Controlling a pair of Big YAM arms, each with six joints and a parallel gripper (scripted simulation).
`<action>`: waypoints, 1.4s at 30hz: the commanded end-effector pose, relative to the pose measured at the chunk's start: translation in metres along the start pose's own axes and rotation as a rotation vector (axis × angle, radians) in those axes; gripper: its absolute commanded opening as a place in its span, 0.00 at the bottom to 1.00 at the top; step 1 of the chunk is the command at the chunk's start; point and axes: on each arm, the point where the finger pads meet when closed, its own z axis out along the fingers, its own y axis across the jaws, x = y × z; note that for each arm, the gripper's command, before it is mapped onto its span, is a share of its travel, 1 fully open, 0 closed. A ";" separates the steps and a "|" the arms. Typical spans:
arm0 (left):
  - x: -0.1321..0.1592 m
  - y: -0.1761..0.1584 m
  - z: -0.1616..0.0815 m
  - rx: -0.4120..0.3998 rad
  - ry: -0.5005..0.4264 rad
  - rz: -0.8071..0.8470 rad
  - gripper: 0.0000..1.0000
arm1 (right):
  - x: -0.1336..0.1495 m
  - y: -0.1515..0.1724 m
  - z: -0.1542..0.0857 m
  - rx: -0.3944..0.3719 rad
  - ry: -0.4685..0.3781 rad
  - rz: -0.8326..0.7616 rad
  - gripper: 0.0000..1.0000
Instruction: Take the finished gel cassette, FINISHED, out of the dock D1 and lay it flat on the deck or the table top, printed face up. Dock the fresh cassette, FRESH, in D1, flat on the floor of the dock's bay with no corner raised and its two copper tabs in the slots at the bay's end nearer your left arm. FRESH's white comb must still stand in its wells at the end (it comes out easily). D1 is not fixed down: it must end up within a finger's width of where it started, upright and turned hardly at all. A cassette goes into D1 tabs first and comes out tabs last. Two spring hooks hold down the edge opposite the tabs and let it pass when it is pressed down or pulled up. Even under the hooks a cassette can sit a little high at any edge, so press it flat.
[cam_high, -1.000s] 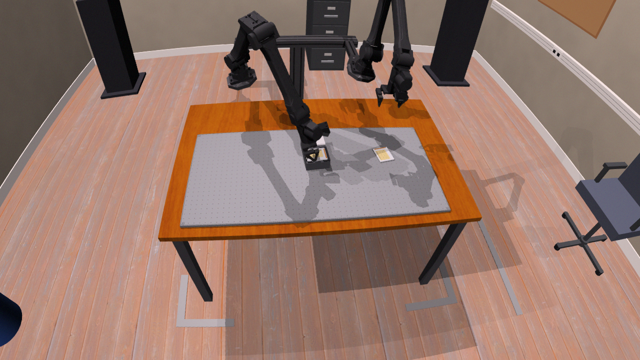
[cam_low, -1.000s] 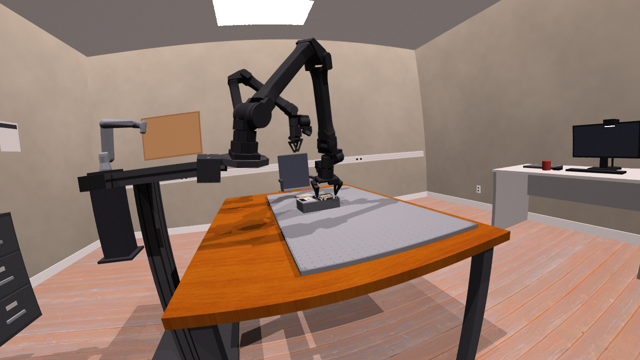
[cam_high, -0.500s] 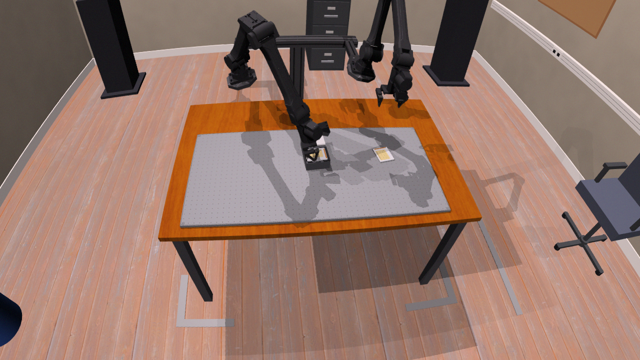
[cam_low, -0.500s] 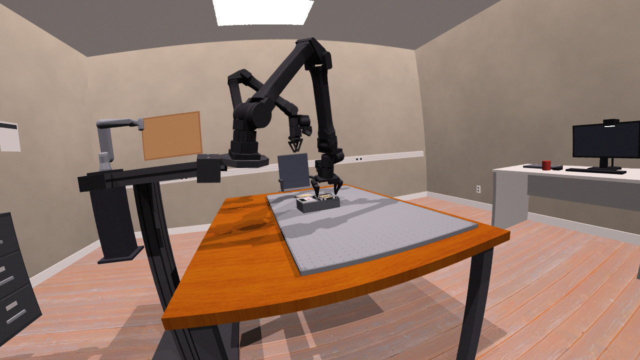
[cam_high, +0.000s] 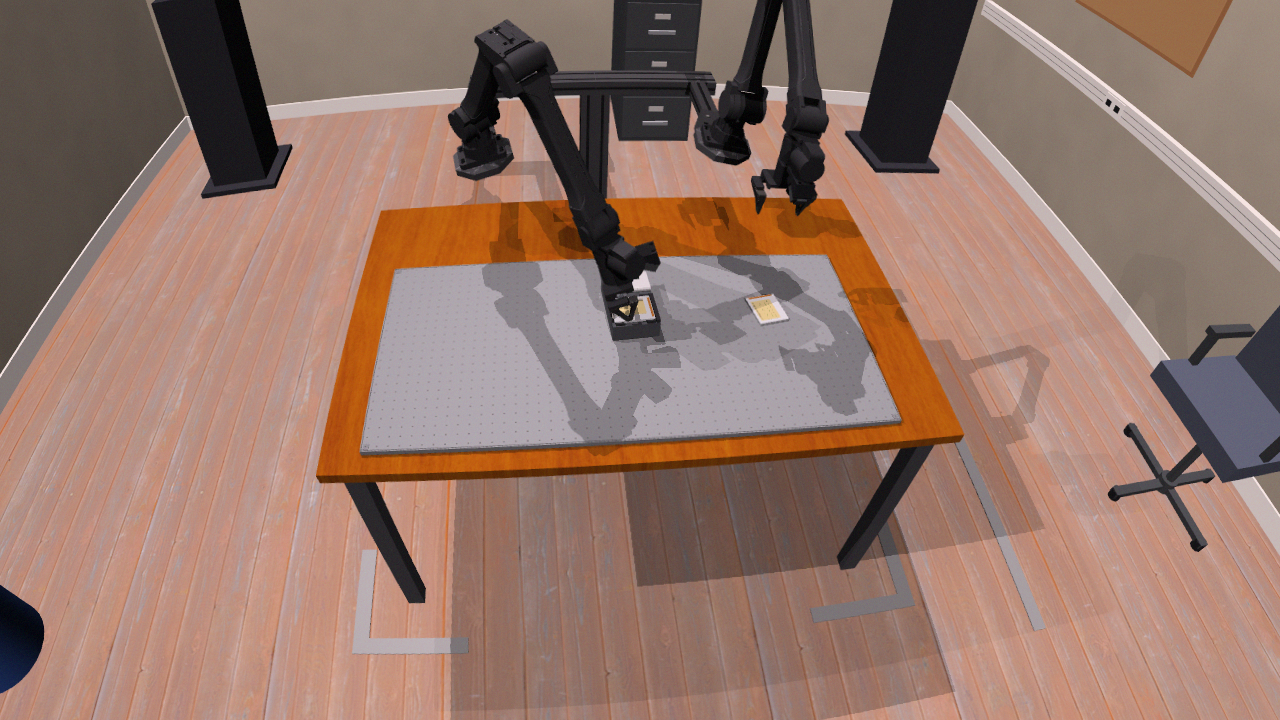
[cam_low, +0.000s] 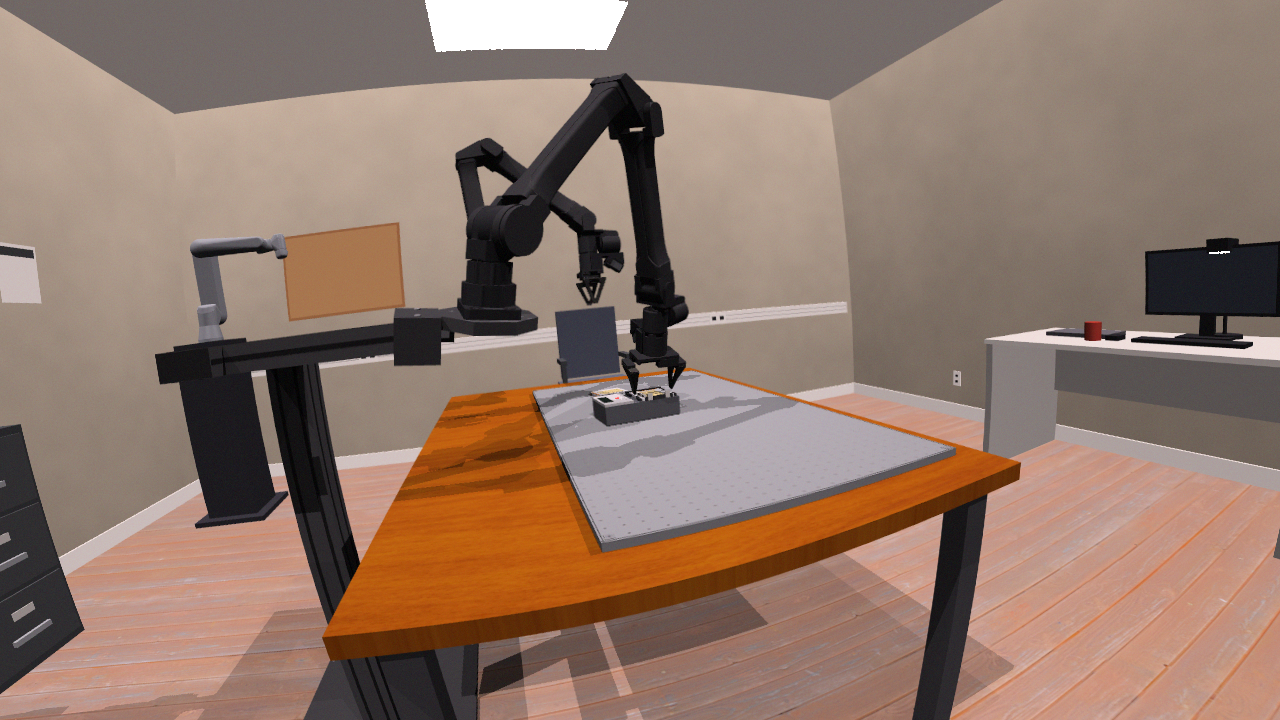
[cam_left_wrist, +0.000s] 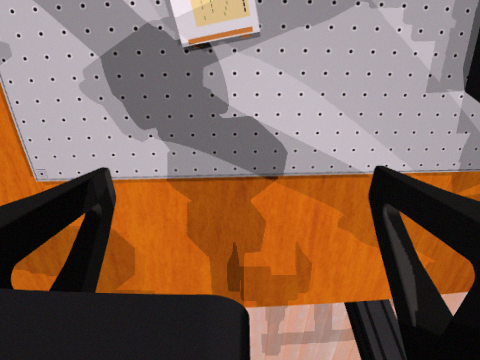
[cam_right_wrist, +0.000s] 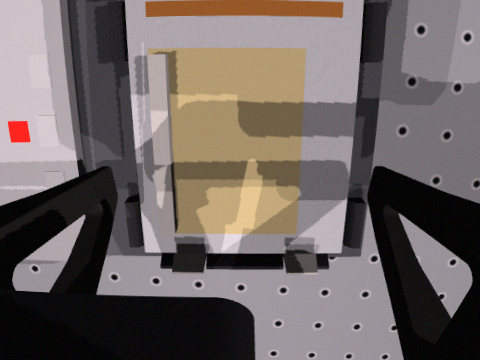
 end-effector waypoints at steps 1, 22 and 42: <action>-0.017 0.004 -0.012 -0.001 -0.029 0.005 1.00 | -0.005 -0.008 -0.019 0.017 -0.012 -0.003 0.98; -0.017 0.004 -0.012 -0.001 -0.029 0.005 1.00 | -0.005 -0.007 -0.023 0.017 -0.012 -0.003 0.98; -0.017 0.004 -0.012 -0.001 -0.029 0.005 1.00 | -0.005 -0.007 -0.039 0.015 -0.011 -0.004 0.98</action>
